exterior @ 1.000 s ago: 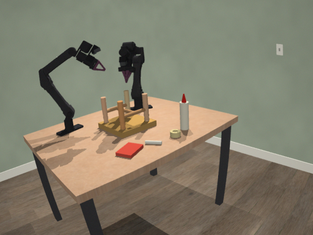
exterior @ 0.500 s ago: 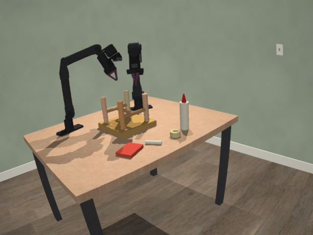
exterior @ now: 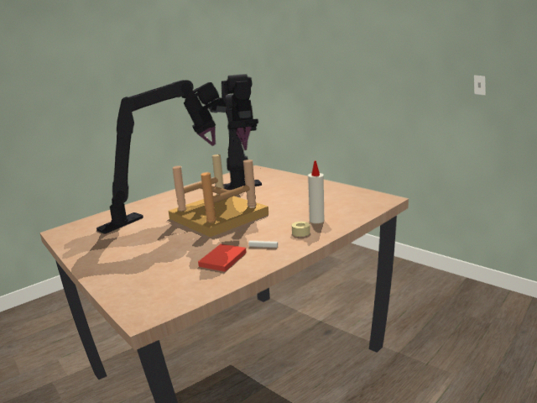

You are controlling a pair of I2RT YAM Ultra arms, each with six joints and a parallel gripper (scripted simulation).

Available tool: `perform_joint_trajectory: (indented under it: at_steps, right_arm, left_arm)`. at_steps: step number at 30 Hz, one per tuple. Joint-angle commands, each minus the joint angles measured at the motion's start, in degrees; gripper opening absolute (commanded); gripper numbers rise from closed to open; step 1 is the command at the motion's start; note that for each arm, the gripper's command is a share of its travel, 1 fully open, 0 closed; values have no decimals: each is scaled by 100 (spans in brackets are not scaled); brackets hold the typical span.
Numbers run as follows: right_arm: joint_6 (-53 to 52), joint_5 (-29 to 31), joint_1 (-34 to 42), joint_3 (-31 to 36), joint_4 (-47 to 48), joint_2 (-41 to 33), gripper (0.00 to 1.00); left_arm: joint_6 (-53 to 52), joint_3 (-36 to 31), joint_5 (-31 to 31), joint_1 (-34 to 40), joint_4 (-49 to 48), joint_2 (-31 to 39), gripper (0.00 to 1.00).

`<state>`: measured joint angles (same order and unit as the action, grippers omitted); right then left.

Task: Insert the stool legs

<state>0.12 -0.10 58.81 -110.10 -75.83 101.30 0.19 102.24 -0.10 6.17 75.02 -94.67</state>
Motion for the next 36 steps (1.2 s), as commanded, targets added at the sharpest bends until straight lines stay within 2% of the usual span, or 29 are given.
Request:
perform_joint_trajectory:
  at_steps: [1, 9, 12, 18, 32, 36]
  right_arm:
    - [19, 17, -24, -248, -55, -40, 0]
    - [25, 43, -29, -288, 63, 216, 0]
    - [24, 43, -28, -258, -7, 91, 0]
    - [24, 43, -28, -256, -7, 59, 0]
    - [24, 43, -28, -257, -7, 58, 0]
    - [24, 43, -28, -257, -7, 58, 0]
  left_arm:
    - [-18, 247, 10, -49, 2, 35, 0]
    - [-24, 334, -15, -115, -30, -50, 0]
    - [-21, -141, -21, -145, -148, 124, 0]
    - [-21, -230, -11, -101, -307, 135, 0]
    - [-27, -930, -11, -133, -787, 276, 0]
    - [-27, -785, -11, -132, -811, 345, 0]
